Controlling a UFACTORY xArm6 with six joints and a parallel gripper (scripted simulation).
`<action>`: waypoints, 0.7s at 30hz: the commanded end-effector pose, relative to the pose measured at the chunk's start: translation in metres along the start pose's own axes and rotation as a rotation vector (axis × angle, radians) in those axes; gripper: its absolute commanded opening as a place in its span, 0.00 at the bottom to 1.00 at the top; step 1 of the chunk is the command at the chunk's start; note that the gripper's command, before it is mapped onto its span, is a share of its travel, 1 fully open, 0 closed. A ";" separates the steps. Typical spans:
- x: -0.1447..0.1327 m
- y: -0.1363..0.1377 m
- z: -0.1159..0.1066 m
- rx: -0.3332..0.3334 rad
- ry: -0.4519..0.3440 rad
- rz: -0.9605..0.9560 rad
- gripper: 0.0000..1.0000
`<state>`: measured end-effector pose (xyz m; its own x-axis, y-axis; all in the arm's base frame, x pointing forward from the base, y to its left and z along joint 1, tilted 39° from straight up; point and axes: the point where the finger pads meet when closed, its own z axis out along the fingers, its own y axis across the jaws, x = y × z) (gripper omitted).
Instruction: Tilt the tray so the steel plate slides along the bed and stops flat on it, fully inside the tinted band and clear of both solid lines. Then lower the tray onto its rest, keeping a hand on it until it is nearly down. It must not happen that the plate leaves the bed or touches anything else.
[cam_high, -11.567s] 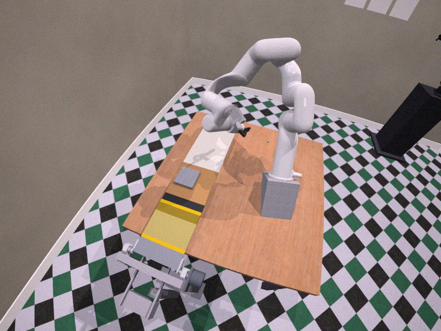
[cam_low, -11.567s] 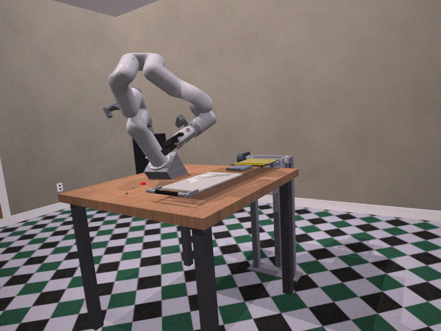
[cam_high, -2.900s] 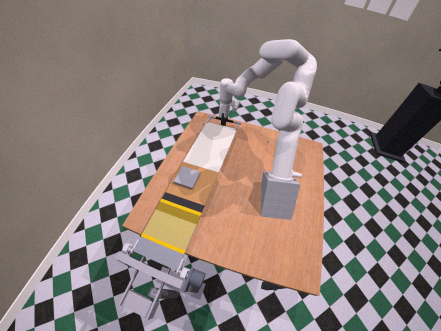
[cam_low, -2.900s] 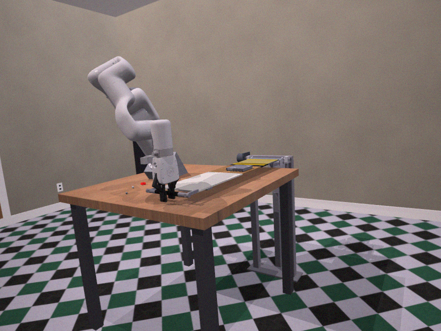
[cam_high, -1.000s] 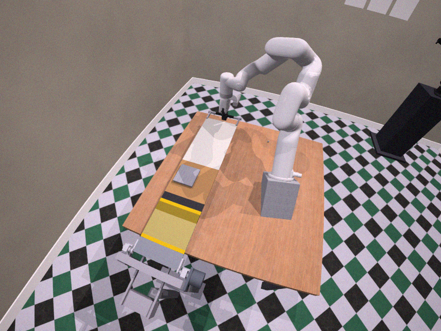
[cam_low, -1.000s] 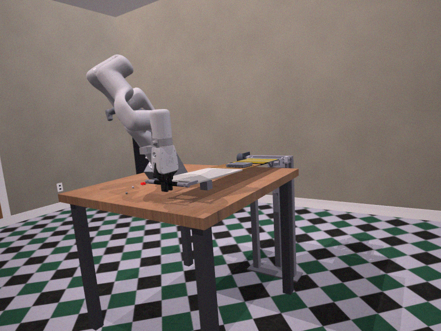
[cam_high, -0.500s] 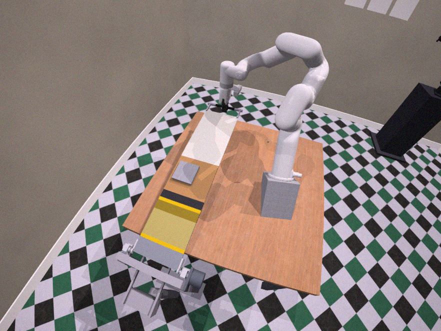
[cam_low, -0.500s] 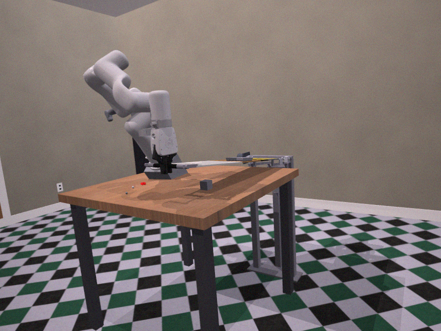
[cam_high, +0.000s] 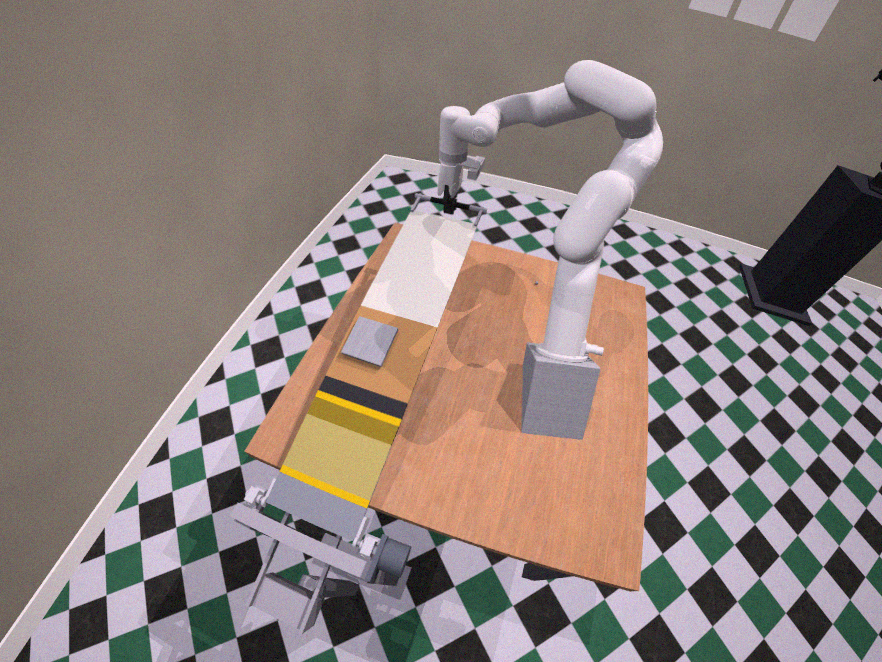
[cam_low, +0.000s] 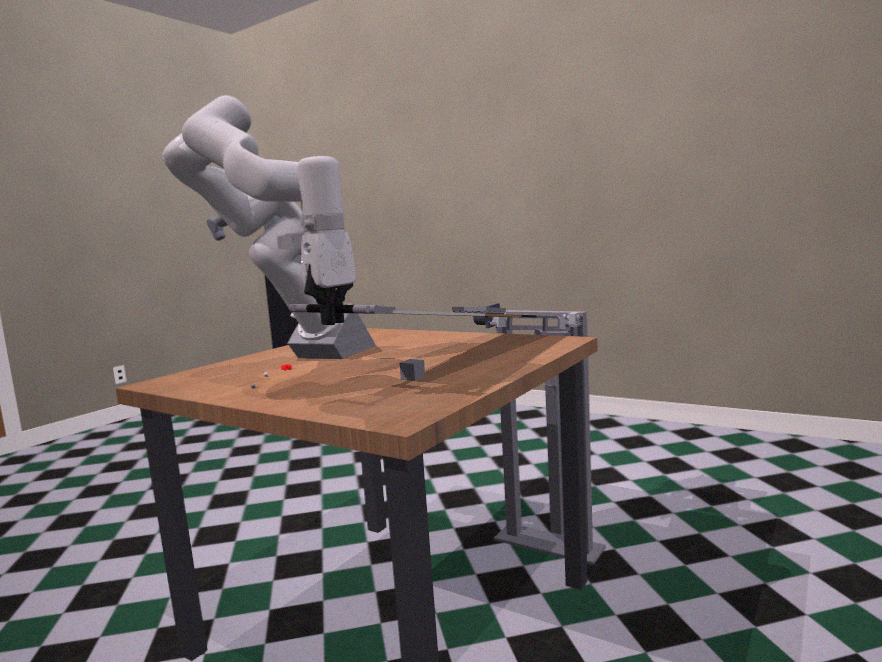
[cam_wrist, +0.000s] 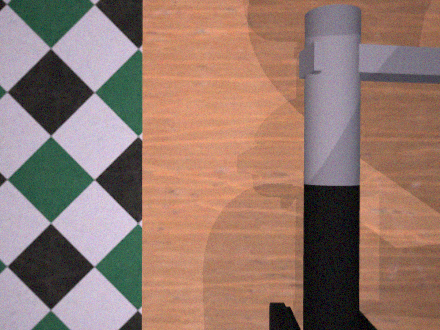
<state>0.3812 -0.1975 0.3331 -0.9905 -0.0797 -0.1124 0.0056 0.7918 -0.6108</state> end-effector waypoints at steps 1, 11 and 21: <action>-0.001 0.000 -0.012 0.002 -0.003 0.002 0.00; -0.001 -0.007 0.036 0.002 -0.003 0.002 0.00; -0.001 -0.008 0.051 0.002 -0.003 0.002 0.00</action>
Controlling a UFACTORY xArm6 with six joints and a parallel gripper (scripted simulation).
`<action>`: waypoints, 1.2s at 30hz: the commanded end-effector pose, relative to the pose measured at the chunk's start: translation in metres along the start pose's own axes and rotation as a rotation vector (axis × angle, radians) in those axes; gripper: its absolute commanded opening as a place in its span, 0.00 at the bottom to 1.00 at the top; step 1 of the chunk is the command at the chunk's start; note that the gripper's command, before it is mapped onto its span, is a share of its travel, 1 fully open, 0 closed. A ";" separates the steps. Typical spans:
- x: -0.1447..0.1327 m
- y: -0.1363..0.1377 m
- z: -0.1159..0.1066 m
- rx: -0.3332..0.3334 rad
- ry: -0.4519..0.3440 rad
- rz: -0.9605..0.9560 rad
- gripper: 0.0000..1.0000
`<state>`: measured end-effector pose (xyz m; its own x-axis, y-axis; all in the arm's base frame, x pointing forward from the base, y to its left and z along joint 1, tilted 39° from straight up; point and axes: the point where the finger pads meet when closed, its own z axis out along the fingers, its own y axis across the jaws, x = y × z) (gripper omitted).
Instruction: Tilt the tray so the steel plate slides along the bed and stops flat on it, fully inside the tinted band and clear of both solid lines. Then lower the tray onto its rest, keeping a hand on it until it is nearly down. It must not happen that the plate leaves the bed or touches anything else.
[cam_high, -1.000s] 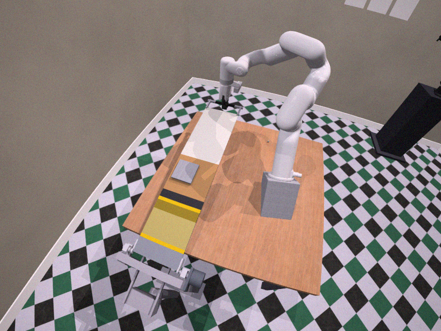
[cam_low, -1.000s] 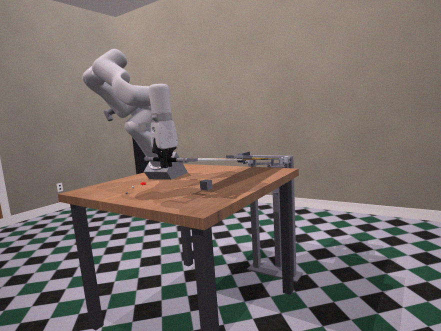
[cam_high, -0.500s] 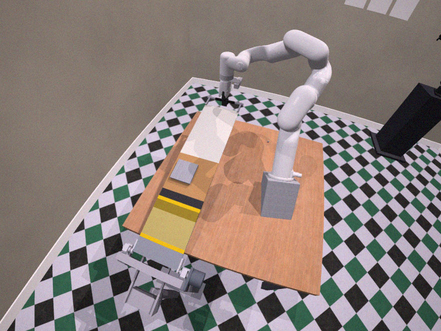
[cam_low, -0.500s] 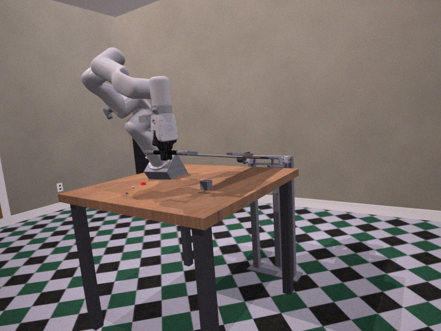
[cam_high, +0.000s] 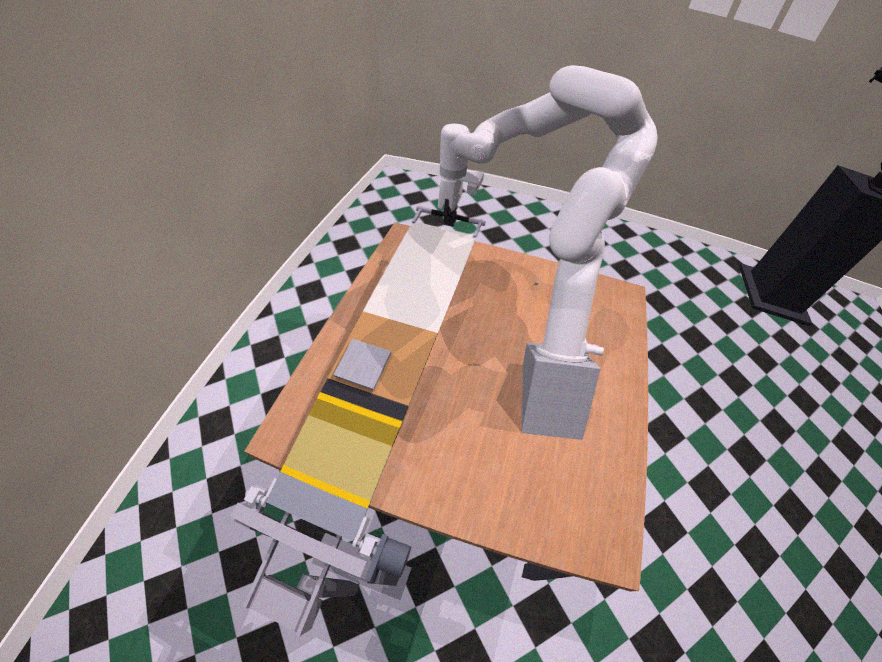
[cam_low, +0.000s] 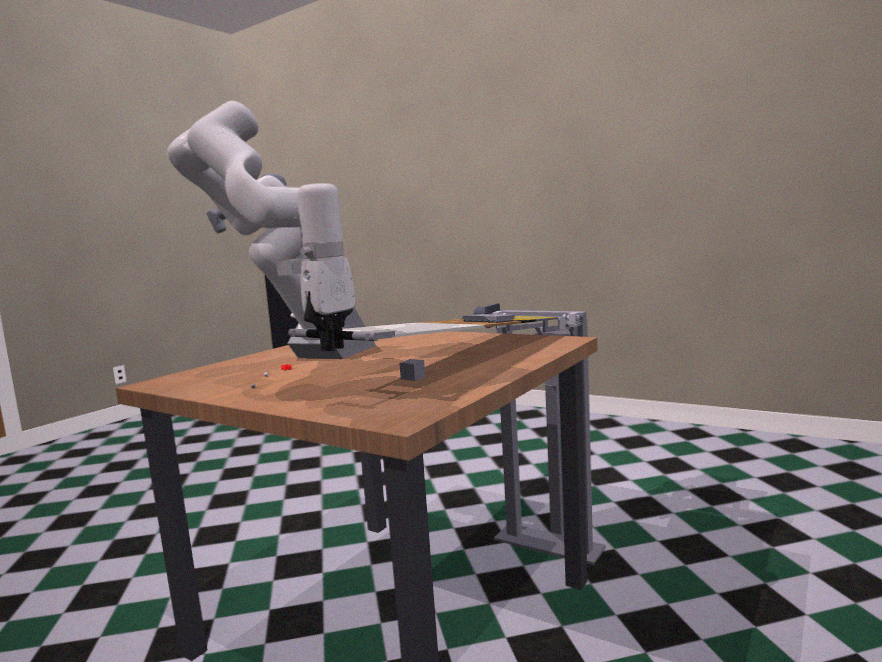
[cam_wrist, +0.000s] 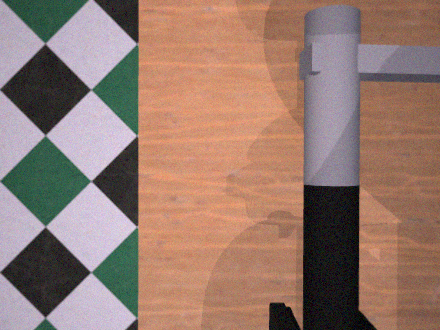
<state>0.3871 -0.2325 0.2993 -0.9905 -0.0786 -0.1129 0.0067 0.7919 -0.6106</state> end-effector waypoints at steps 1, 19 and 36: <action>-0.002 -0.001 0.002 0.002 -0.003 0.001 0.00; -0.001 0.007 -0.056 0.002 -0.003 0.001 0.00; -0.001 0.001 -0.023 0.002 -0.003 0.001 0.00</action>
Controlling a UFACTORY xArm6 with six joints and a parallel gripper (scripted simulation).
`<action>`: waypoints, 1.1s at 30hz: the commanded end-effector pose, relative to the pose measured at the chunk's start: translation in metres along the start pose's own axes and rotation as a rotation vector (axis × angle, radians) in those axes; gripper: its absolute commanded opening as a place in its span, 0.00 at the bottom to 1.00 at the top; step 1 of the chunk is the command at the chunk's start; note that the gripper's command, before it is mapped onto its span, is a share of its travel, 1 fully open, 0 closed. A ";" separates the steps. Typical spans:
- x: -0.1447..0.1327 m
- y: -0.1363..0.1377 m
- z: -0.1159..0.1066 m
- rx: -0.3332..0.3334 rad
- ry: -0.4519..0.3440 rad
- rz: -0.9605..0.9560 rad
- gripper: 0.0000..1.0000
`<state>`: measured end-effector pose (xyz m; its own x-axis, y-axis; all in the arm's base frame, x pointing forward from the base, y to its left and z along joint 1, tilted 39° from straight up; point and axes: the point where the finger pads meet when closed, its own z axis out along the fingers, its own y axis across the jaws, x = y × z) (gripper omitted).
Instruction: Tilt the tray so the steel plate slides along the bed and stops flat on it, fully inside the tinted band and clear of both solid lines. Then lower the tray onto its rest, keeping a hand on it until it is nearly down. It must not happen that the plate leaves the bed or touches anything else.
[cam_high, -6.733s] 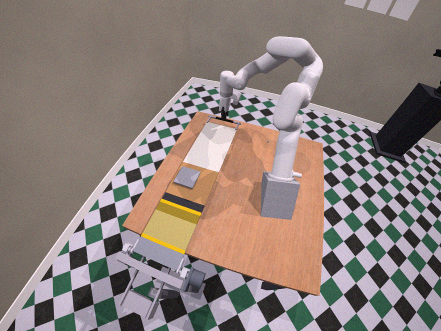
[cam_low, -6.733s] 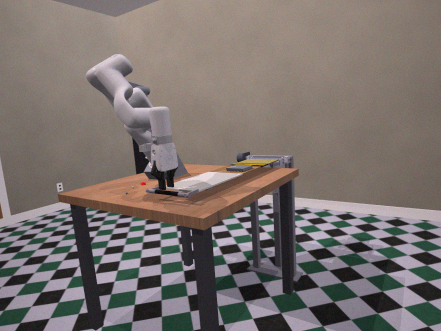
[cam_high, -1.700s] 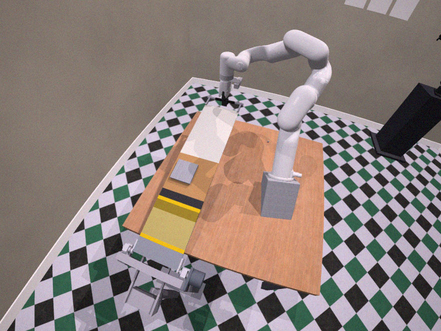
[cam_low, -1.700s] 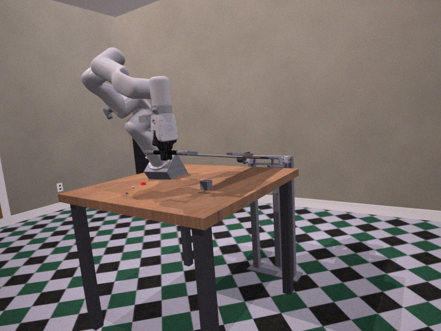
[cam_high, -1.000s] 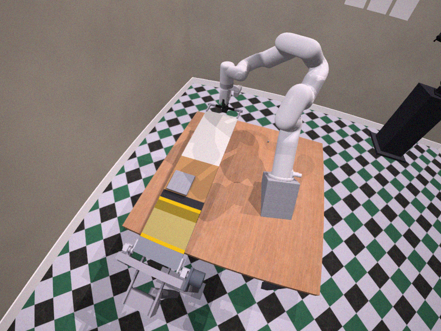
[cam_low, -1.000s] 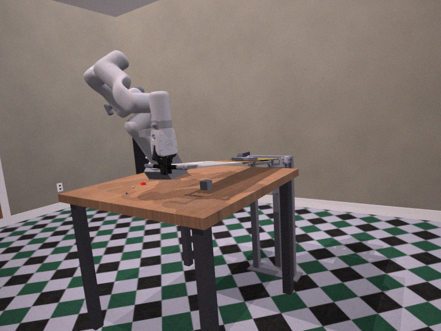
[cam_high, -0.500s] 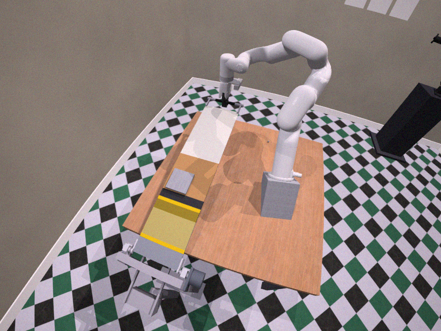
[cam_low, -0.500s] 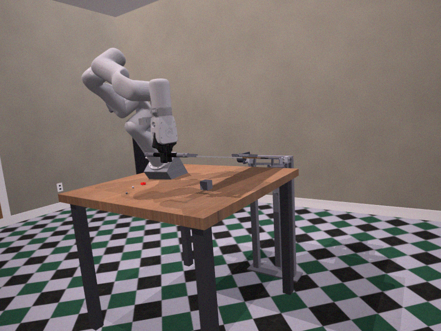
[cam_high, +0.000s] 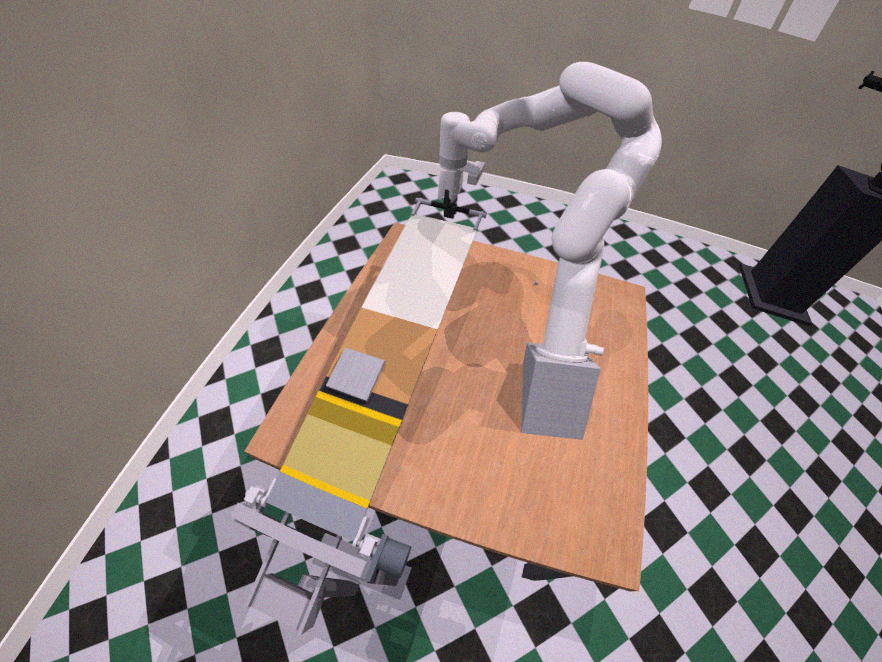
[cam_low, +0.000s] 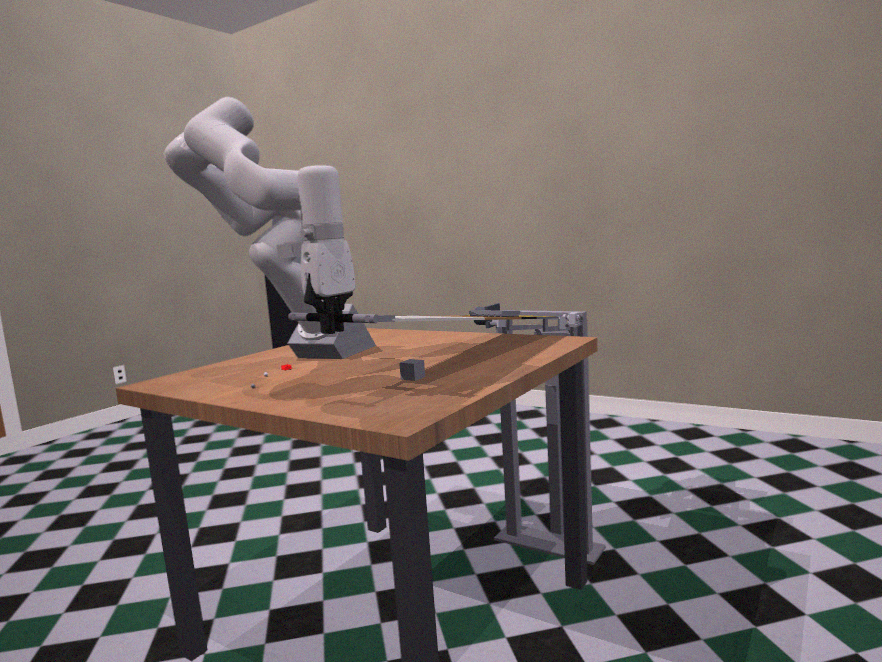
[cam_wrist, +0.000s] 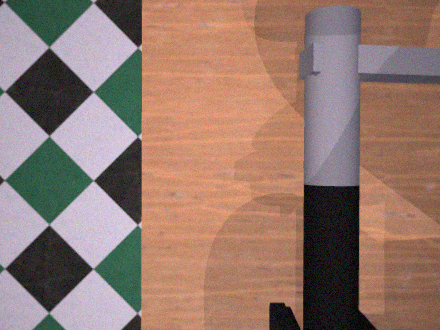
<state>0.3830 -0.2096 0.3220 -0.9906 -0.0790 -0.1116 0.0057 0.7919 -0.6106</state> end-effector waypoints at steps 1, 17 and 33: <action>-0.001 -0.003 0.009 0.002 -0.004 0.002 0.00; -0.001 0.006 -0.043 0.002 -0.004 0.002 0.00; -0.001 0.002 -0.020 0.002 -0.004 0.002 0.00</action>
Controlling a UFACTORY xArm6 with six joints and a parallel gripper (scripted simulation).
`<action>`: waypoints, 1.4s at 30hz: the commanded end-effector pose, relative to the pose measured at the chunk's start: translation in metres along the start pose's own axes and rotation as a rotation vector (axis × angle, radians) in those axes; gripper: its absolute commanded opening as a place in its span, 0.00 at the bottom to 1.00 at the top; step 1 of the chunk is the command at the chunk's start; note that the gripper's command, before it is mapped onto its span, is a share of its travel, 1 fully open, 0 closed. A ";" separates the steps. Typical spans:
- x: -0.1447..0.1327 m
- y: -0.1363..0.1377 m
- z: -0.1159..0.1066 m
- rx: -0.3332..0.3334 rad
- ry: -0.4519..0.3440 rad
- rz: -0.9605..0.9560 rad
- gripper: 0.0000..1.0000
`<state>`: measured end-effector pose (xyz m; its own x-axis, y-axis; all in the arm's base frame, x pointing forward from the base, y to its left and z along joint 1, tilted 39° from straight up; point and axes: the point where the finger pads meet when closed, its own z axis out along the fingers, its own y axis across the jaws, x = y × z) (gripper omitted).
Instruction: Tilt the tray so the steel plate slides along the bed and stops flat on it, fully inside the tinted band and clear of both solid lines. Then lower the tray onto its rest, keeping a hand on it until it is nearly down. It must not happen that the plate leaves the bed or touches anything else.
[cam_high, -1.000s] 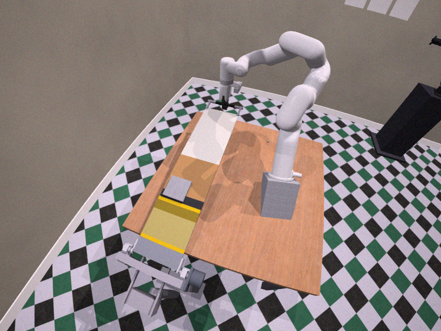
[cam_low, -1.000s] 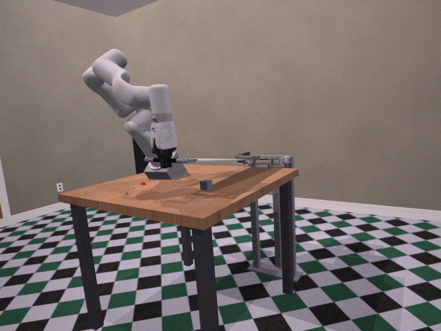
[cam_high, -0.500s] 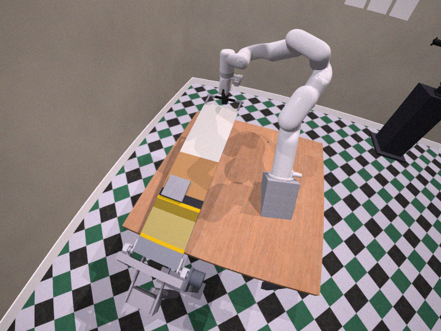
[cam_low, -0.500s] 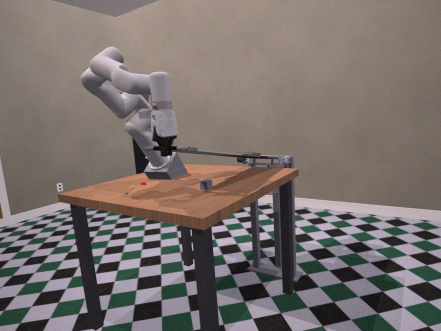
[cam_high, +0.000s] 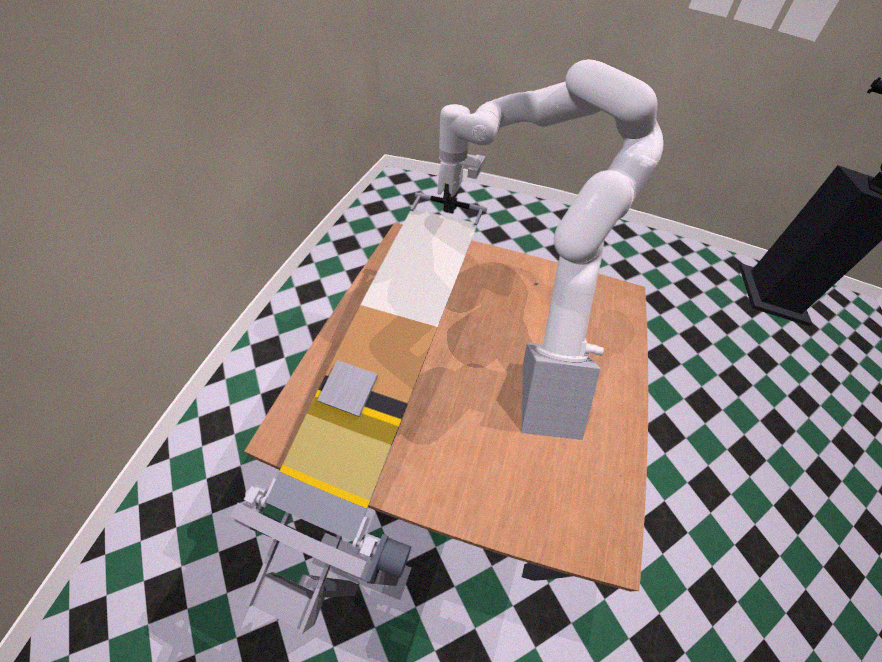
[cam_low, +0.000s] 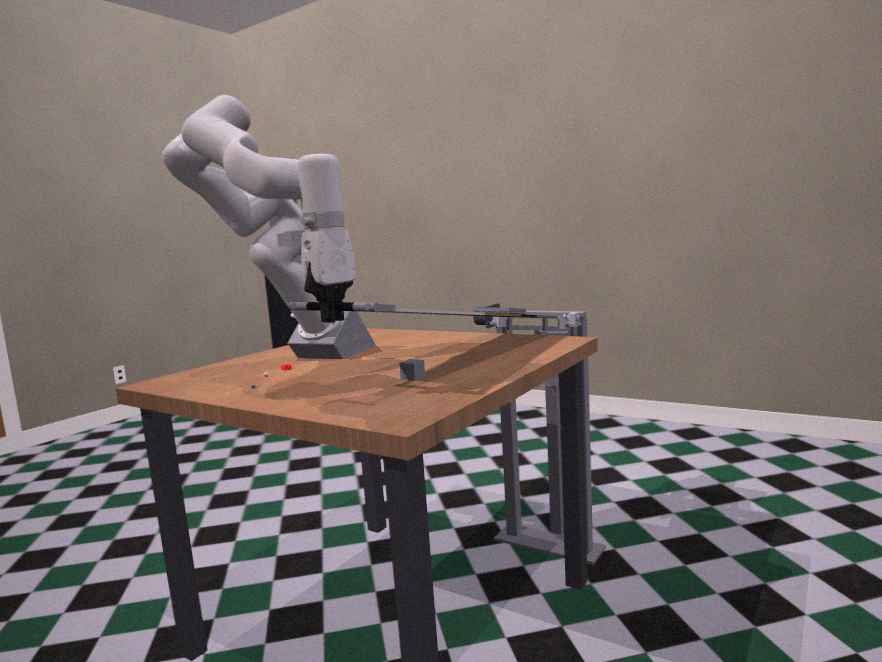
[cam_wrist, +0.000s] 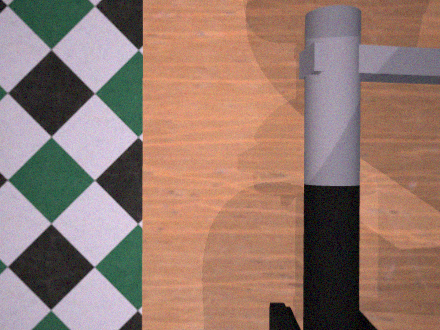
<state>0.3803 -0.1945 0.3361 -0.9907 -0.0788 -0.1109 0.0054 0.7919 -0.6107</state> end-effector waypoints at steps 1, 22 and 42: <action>-0.001 -0.001 0.000 0.002 -0.004 0.002 0.00; -0.001 0.002 -0.023 0.002 -0.004 0.002 0.00; -0.001 0.007 -0.045 0.002 -0.004 0.002 0.00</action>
<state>0.3758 -0.1691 0.3582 -0.9906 -0.0795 -0.1116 0.0053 0.7919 -0.6107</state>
